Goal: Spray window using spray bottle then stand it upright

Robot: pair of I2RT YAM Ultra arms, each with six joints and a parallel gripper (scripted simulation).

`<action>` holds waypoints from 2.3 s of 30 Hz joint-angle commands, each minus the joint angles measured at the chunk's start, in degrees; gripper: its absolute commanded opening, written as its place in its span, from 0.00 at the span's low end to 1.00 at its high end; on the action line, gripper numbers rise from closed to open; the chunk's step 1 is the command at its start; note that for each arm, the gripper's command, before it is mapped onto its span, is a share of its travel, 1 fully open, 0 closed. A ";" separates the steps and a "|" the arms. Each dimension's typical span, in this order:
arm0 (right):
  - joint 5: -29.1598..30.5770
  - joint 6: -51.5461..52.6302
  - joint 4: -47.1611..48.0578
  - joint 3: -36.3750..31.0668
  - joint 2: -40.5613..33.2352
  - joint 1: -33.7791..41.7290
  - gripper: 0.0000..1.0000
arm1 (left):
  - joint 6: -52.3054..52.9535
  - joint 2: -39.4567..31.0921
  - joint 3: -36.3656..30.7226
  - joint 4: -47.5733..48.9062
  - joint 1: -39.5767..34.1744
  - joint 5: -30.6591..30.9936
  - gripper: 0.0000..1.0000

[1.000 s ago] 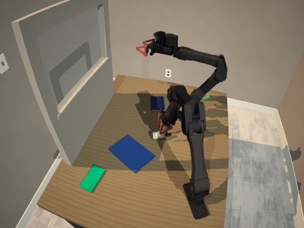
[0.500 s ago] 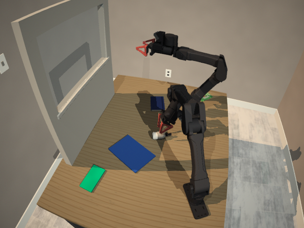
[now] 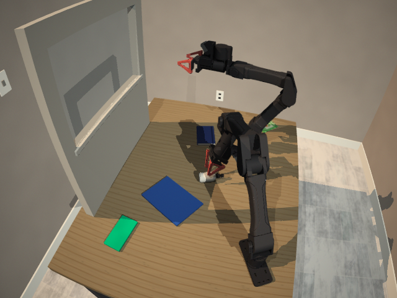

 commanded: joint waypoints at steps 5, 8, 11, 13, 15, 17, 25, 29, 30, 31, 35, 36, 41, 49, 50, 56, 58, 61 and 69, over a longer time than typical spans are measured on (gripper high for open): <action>0.26 -0.22 0.29 2.05 -0.95 0.50 1.00 | 1.21 -2.01 -3.18 3.78 1.02 -0.66 0.59; 0.26 -0.22 0.29 2.05 -0.95 0.50 1.00 | 1.57 -2.45 -4.50 4.98 1.30 -0.72 0.59; 0.26 -0.22 0.29 2.05 -0.95 0.50 1.00 | 1.93 -2.72 -5.57 6.20 1.57 -0.79 0.59; 0.26 -0.22 0.29 2.05 -0.95 0.50 1.00 | 2.16 -2.79 -6.38 7.00 1.77 -0.84 0.59; 0.26 -0.22 0.29 2.05 -0.95 0.50 1.00 | 2.39 -2.76 -7.10 7.78 1.97 -0.87 0.59; 0.26 -0.22 0.29 2.05 -0.95 0.50 1.00 | 2.31 -2.89 -6.82 7.11 2.05 -0.83 0.59; 0.26 -0.22 0.29 2.05 -0.95 0.50 1.00 | 3.30 -2.98 -10.00 10.77 2.76 -0.95 0.59; 0.26 -0.22 0.29 2.05 -0.95 0.50 1.00 | 3.75 -2.86 -11.18 12.26 3.15 -1.03 0.59; 0.26 -0.22 0.29 2.05 -0.95 0.50 1.00 | 3.79 -2.84 -11.23 12.36 3.21 -1.03 0.59; 0.26 -0.22 0.29 2.05 -0.95 0.50 1.00 | 3.54 -2.97 -9.54 11.11 2.81 -0.98 0.59; 0.26 -0.22 0.29 2.05 -0.95 0.50 1.00 | 3.53 -2.30 -7.67 11.43 2.15 -0.97 0.00; 0.26 -0.22 0.29 2.05 -0.95 0.50 1.00 | 3.53 -2.30 -7.67 11.43 2.15 -0.97 0.00; 0.26 -0.22 0.29 2.05 -0.95 0.50 1.00 | 3.57 -2.02 -7.63 10.44 2.75 -0.85 0.00; 0.26 -0.22 0.29 2.05 -0.95 0.50 1.00 | 3.56 -3.34 -7.30 9.51 2.69 -0.81 0.00; 0.26 -0.22 0.29 2.05 -0.95 0.50 1.00 | 3.54 -3.45 -7.12 9.23 2.72 -0.79 0.00; 0.26 -0.22 0.29 2.05 -0.95 0.50 1.00 | 3.46 -3.45 -6.66 7.81 2.83 -0.76 0.00; 0.26 -0.22 0.29 2.05 -0.95 0.50 1.00 | 3.43 -3.77 -6.22 7.20 2.89 -0.72 0.00; 0.26 -0.22 0.29 2.05 -0.95 0.50 1.00 | 3.35 -3.97 -5.38 6.16 2.99 -0.67 0.00; 0.26 -0.22 0.29 2.05 -0.95 0.50 1.00 | 3.11 -4.34 -2.94 3.47 3.30 -0.57 0.00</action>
